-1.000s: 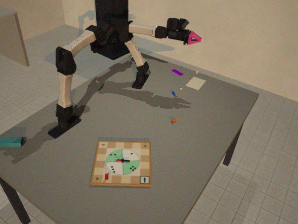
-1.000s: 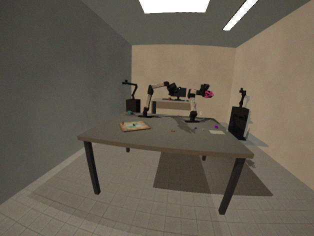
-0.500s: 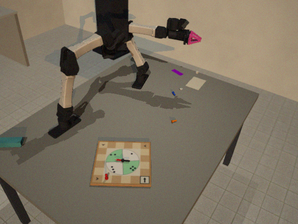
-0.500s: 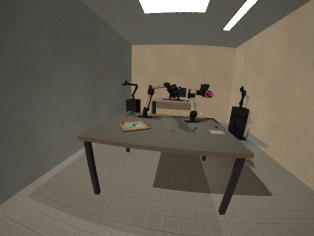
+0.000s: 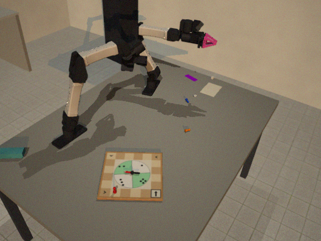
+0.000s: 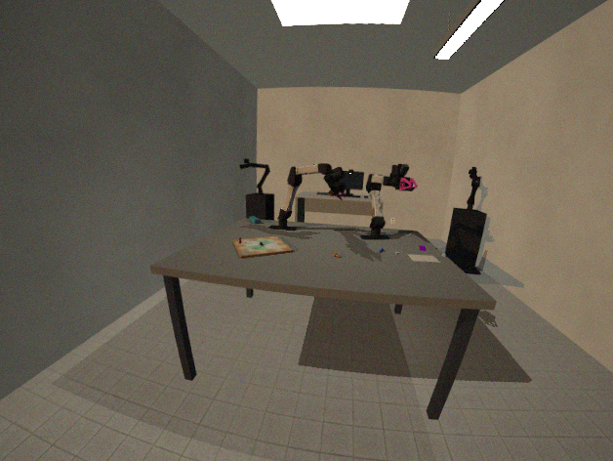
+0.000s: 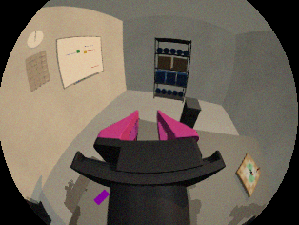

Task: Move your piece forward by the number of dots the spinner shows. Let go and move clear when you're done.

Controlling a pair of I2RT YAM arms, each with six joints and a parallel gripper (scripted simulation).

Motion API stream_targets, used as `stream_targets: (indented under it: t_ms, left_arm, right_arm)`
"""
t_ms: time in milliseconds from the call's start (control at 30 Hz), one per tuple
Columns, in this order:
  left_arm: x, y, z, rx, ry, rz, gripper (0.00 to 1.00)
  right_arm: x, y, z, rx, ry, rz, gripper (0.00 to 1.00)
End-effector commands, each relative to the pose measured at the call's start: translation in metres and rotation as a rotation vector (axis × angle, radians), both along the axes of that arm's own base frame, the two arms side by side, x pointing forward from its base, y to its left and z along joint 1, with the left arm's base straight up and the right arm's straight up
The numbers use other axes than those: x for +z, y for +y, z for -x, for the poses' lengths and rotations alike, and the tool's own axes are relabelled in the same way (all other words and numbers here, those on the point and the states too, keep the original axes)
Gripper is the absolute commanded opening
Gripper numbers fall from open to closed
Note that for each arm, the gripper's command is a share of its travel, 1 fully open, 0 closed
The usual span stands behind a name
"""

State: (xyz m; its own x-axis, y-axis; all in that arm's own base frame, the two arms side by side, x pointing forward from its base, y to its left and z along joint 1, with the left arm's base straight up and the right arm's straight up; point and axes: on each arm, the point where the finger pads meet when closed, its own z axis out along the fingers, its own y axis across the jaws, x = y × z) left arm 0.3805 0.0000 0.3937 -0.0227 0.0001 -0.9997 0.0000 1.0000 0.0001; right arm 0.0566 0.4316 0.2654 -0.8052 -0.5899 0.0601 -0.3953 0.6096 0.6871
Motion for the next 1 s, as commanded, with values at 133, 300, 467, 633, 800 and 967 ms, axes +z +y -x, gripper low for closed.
stream_targets:
  t_ms: [133, 300, 467, 633, 800, 967]
  left_arm:
    - [0.004, 0.000, 0.001, 0.000, -0.011, 0.000, 0.30]
    - [0.004, 0.000, 0.001, 0.000, -0.011, 0.000, 0.30]
    - [0.004, 0.000, 0.001, 0.000, -0.011, 0.000, 0.30]
    - [0.004, 0.000, 0.001, 0.000, -0.011, 0.000, 0.30]
    - [0.004, 0.000, 0.001, 0.000, -0.011, 0.000, 0.30]
    - [0.004, 0.000, 0.001, 0.000, -0.011, 0.000, 0.30]
  right_arm:
    - [-0.021, 0.001, -0.054, -0.149, -0.046, 0.053, 0.27]
    - [-0.034, -0.008, -0.088, -0.248, -0.066, 0.099, 0.27]
    - [-0.042, -0.014, -0.108, -0.305, -0.078, 0.124, 0.27]
    - [-0.057, -0.028, -0.140, -0.397, -0.089, 0.176, 0.27]
    - [-0.070, -0.044, -0.172, -0.493, -0.105, 0.221, 0.27]
    - [-0.074, -0.059, -0.204, -0.590, -0.130, 0.246, 0.27]
